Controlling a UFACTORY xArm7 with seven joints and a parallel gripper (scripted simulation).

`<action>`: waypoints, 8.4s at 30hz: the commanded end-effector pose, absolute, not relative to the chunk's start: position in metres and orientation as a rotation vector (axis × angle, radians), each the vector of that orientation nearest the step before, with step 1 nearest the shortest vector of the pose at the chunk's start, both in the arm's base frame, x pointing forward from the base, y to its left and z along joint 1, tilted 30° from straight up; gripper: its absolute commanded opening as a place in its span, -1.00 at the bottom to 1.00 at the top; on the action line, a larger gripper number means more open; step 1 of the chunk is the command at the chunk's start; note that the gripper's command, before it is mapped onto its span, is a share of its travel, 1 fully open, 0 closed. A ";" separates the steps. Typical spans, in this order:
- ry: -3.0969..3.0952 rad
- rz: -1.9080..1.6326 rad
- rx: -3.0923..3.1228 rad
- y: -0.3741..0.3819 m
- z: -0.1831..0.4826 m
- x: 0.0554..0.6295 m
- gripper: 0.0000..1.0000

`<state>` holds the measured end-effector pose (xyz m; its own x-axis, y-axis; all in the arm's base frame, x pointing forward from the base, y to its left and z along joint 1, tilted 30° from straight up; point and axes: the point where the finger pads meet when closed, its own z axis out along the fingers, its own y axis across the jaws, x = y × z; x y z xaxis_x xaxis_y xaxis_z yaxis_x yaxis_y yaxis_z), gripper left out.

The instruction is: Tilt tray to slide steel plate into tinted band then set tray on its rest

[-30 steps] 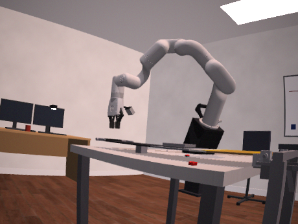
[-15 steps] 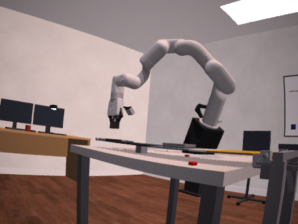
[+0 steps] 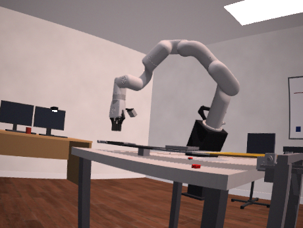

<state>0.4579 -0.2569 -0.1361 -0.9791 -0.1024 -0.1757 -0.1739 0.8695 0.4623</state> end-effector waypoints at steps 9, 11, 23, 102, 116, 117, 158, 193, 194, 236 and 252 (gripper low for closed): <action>2.894 0.729 -0.214 -0.259 -0.136 0.459 -0.19; 2.893 0.729 -0.215 -0.258 -0.137 0.459 -0.19; 2.892 0.729 -0.216 -0.254 -0.146 0.461 -0.19; 2.892 0.729 -0.216 -0.238 -0.180 0.468 -0.19; 2.892 0.729 -0.216 -0.238 -0.180 0.468 -0.19; 2.892 0.729 -0.216 -0.238 -0.180 0.468 -0.19; 2.892 0.729 -0.216 -0.220 -0.213 0.472 -0.19; 2.892 0.729 -0.216 -0.215 -0.221 0.473 -1.00; 2.892 0.729 -0.216 -0.215 -0.221 0.473 -1.00; 2.892 0.729 -0.216 -0.237 -0.179 0.468 -1.00; 2.892 0.729 -0.216 -0.256 -0.137 0.462 -1.00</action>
